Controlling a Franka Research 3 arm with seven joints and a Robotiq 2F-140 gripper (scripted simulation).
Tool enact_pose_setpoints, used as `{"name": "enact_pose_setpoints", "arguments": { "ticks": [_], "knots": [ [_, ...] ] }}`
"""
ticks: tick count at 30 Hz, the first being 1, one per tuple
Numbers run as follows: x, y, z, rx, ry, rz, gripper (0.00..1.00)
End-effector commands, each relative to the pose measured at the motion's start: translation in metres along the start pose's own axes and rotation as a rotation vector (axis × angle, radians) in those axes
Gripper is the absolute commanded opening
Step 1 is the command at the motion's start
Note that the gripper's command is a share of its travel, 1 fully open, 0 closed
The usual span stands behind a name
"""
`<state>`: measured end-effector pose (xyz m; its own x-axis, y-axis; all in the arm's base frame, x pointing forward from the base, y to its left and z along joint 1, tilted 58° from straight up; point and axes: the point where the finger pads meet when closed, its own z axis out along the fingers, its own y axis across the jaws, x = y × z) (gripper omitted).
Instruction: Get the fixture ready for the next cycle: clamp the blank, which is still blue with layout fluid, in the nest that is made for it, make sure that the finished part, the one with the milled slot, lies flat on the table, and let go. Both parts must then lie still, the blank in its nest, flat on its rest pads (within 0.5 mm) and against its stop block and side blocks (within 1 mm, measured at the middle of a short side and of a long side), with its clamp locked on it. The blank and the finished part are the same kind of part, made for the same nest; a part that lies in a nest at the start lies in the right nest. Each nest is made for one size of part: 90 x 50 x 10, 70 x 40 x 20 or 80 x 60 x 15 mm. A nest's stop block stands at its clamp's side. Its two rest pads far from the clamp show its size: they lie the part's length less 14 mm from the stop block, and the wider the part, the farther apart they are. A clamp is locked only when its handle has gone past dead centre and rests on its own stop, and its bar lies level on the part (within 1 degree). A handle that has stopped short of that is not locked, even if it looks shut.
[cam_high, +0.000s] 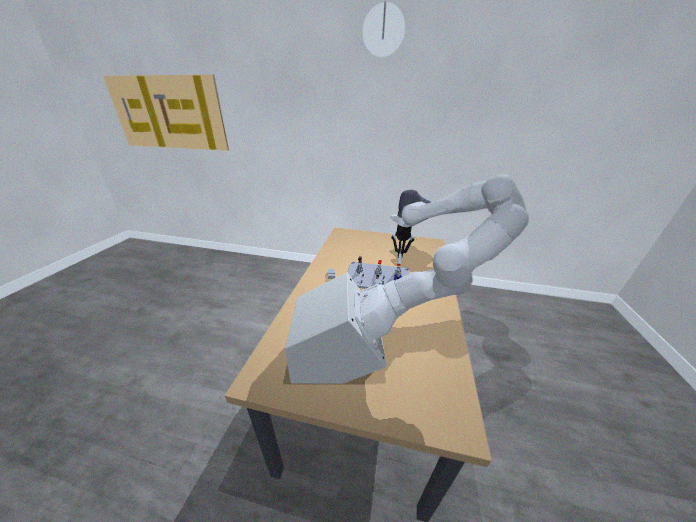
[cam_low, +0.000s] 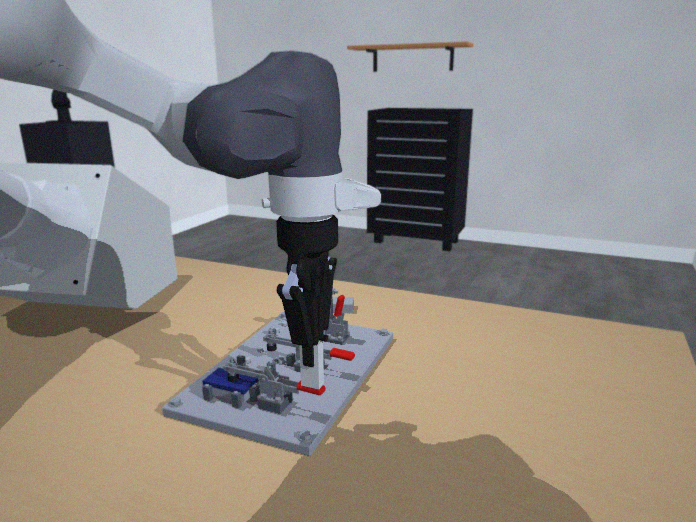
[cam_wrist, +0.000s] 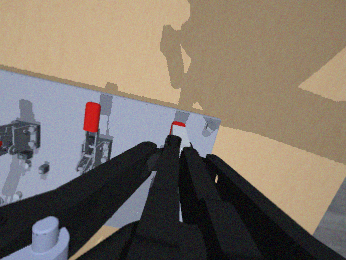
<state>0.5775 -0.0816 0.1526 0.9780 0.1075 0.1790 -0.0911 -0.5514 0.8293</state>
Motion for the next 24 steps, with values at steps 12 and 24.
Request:
{"name": "enact_pose_setpoints", "arguments": {
  "ticks": [12,24],
  "knots": [
    [-0.001,0.000,-0.003,-0.001,-0.002,0.001,0.00],
    [-0.001,0.000,-0.042,-0.001,-0.002,0.001,0.00]
  ]
}}
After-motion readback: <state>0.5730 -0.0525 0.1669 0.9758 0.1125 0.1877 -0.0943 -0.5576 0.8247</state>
